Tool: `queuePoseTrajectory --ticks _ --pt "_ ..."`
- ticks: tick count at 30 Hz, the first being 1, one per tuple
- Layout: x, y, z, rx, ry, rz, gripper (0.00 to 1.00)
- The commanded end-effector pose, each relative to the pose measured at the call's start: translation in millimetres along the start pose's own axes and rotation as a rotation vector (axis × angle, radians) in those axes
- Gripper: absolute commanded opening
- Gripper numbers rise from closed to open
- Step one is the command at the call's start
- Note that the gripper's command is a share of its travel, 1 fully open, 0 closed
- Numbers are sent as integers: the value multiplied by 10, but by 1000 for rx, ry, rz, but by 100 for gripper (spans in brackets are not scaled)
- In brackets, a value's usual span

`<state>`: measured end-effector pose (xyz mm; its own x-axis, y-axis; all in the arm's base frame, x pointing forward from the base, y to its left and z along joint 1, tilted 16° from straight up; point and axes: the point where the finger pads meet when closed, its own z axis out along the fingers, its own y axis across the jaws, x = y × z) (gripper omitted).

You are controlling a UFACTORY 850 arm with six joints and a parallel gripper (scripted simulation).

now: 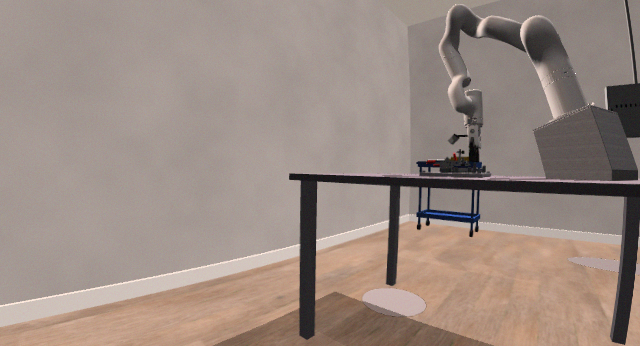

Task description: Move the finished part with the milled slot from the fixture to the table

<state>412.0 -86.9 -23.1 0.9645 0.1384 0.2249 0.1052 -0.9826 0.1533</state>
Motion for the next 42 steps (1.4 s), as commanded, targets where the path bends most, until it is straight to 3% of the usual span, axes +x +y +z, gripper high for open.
queuePoseTrajectory --ticks 1,20,42 --pt "4 1 0 0 1 0 100" --pt "4 1 46 0 1 0 100" --pt "8 1 281 0 1 0 100"
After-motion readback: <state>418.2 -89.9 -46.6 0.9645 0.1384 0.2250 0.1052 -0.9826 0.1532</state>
